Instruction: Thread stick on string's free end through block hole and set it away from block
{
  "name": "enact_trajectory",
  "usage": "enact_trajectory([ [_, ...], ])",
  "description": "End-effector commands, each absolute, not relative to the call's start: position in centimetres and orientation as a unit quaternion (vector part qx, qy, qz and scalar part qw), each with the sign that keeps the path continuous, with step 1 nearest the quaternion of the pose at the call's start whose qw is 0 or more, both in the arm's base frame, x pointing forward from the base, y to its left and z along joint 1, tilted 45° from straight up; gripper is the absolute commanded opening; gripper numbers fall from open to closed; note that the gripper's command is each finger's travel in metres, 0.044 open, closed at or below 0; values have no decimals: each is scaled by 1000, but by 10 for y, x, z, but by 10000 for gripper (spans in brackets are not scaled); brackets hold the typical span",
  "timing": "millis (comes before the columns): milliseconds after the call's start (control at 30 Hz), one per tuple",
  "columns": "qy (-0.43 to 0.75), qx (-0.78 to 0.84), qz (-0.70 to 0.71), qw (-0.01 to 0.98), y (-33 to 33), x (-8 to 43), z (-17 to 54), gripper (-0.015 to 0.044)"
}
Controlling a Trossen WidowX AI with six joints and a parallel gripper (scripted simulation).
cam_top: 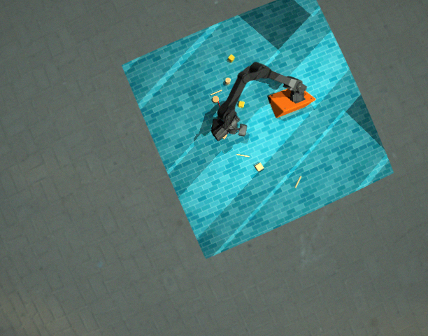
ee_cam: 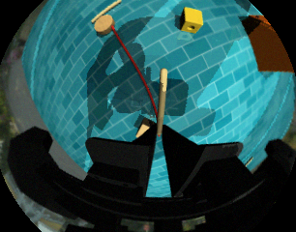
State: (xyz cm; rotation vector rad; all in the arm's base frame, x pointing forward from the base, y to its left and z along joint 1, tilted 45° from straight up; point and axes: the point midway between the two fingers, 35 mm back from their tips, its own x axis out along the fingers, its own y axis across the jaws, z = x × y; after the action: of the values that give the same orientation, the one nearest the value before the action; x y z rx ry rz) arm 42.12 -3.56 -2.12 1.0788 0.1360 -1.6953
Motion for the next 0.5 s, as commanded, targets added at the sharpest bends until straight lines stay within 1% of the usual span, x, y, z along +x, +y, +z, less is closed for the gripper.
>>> enact_trajectory([
  [0,59,453,-712,532,-31,424,-27,0],
  [467,58,454,-712,532,-22,432,-37,0],
])
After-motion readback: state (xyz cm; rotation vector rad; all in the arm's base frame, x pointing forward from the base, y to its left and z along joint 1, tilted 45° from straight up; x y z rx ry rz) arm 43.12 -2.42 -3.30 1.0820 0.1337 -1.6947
